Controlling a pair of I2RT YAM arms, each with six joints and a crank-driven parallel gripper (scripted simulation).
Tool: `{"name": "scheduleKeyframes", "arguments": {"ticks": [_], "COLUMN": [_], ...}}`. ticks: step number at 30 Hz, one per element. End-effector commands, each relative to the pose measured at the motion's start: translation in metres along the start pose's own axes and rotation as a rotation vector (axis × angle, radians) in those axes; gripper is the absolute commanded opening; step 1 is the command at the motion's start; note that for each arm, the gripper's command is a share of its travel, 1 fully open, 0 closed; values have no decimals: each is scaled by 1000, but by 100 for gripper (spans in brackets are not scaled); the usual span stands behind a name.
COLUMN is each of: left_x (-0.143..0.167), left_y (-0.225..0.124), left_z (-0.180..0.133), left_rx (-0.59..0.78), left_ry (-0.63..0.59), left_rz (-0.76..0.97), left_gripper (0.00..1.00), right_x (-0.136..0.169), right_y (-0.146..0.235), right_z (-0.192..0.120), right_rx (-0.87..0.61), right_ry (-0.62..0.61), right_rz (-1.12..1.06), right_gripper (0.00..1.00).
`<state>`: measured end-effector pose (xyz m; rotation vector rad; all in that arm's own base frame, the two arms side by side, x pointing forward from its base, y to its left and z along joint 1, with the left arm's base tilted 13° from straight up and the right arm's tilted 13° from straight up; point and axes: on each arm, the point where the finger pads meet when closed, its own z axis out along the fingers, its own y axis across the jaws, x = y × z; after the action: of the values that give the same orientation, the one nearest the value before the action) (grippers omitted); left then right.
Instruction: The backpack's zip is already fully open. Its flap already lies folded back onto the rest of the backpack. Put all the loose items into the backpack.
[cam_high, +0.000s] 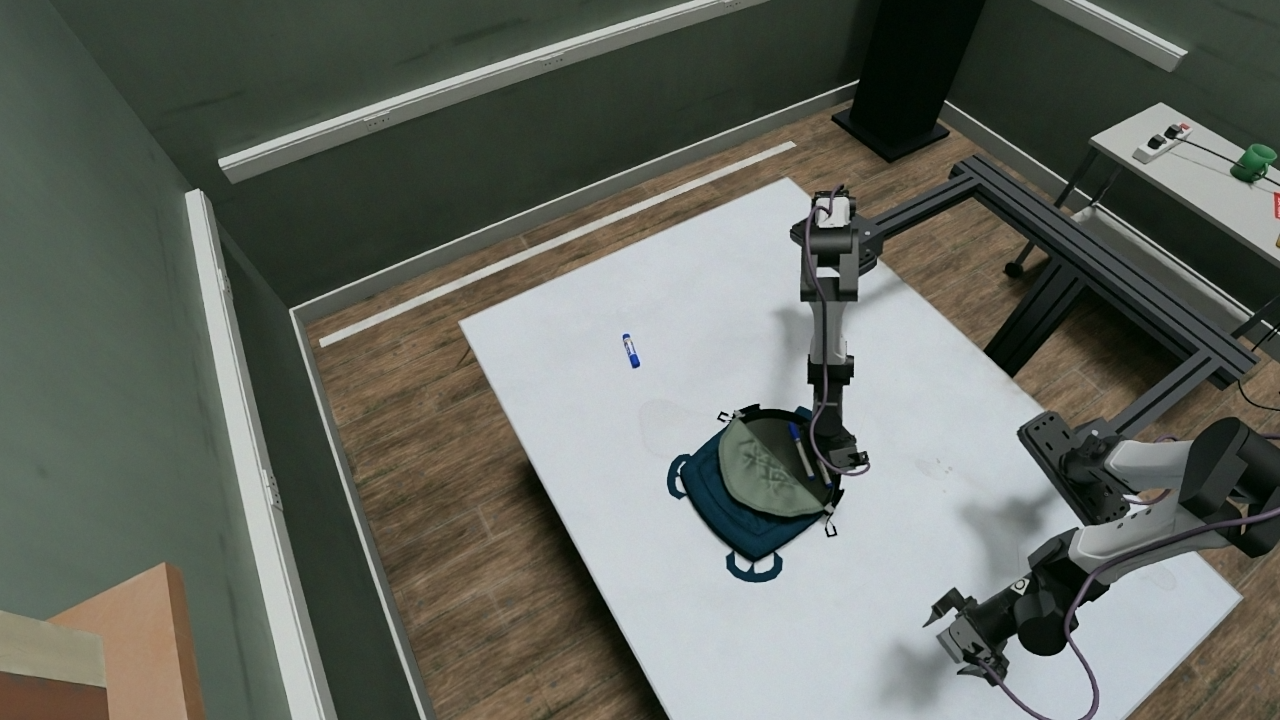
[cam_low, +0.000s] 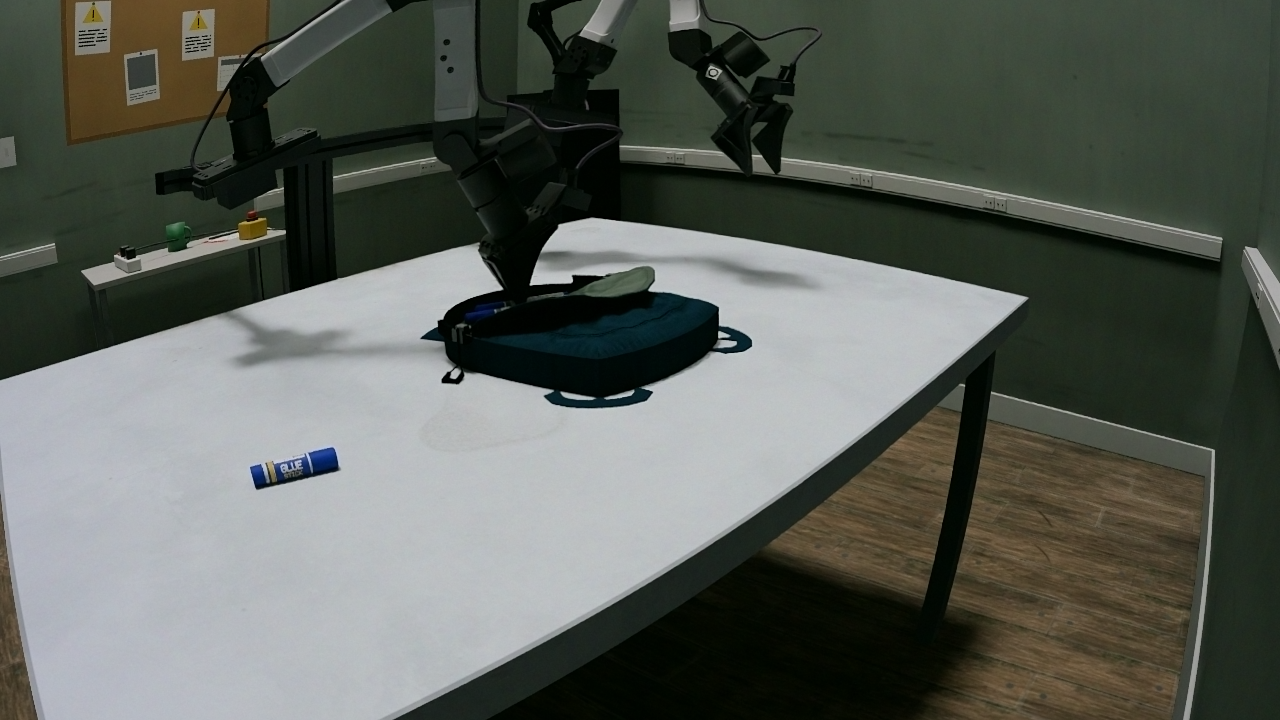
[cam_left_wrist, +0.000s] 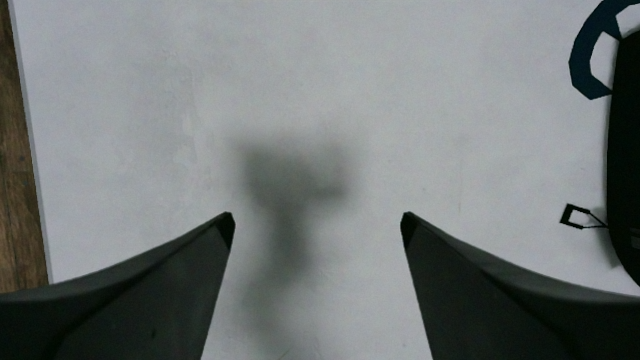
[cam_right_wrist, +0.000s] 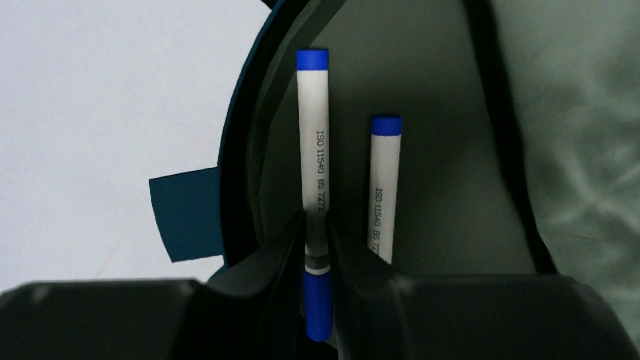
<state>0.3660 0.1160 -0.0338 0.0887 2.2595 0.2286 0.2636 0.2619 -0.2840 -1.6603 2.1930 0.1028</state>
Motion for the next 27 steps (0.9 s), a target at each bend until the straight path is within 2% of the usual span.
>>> {"name": "scheduleKeyframes", "arguments": {"ticks": [1, 3, 18, 27], "left_x": [-6, -6, -6, -6], "left_y": [0, 0, 0, 0], "left_z": [0, 0, 0, 0], "left_rx": [0, 0, 0, 0], "left_ry": [-15, -15, -15, -15], "left_rz": [3, 3, 3, 3], "left_gripper": [90, 90, 90, 90], "right_x": [-8, 0, 3, 21], "right_y": [-7, -3, -3, 5], "right_z": [3, 7, 11, 7], "right_rx": [7, 0, 4, -15], "right_ry": [-27, -15, -11, 27], "right_rz": [-2, -2, -3, -3], "right_gripper": [6, 6, 6, 6]}}
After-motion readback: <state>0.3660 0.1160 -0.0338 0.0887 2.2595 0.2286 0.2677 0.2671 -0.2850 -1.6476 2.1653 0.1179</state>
